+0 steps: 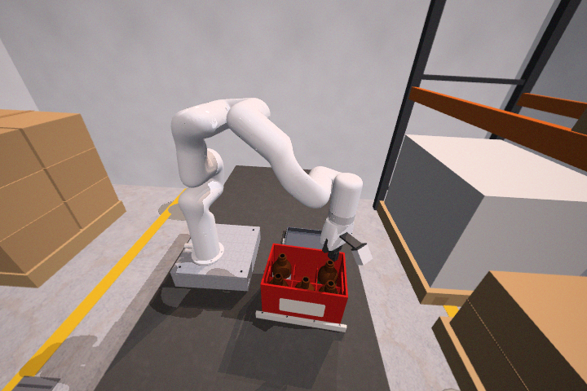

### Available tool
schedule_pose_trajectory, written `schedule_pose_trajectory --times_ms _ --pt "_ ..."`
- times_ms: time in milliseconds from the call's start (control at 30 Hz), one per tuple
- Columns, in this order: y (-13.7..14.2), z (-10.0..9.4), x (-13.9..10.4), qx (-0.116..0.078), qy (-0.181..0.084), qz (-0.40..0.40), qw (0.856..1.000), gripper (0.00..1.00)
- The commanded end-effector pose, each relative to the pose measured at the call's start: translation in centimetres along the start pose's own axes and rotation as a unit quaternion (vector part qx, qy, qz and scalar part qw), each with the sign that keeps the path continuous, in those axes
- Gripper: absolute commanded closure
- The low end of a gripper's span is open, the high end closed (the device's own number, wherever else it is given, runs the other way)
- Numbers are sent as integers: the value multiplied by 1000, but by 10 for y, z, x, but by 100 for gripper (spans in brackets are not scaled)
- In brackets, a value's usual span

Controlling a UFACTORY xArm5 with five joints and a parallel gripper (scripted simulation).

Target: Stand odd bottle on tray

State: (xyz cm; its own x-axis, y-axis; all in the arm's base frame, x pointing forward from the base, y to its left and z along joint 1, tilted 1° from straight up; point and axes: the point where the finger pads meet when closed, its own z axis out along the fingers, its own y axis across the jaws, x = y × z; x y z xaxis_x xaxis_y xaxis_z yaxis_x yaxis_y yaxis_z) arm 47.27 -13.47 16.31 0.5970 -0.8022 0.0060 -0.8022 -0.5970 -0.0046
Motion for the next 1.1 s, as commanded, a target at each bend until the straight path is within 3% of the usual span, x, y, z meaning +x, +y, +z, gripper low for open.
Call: schedule_pose_trajectory --times_ms 0,200,233,1067 --pt "-23 -2 -24 2 2 1 1000 100" --pt "-23 -2 -24 2 2 1 1000 100" --pt "-23 -2 -24 2 2 1 1000 35" --pt "-23 -2 -24 2 2 1 1000 35"
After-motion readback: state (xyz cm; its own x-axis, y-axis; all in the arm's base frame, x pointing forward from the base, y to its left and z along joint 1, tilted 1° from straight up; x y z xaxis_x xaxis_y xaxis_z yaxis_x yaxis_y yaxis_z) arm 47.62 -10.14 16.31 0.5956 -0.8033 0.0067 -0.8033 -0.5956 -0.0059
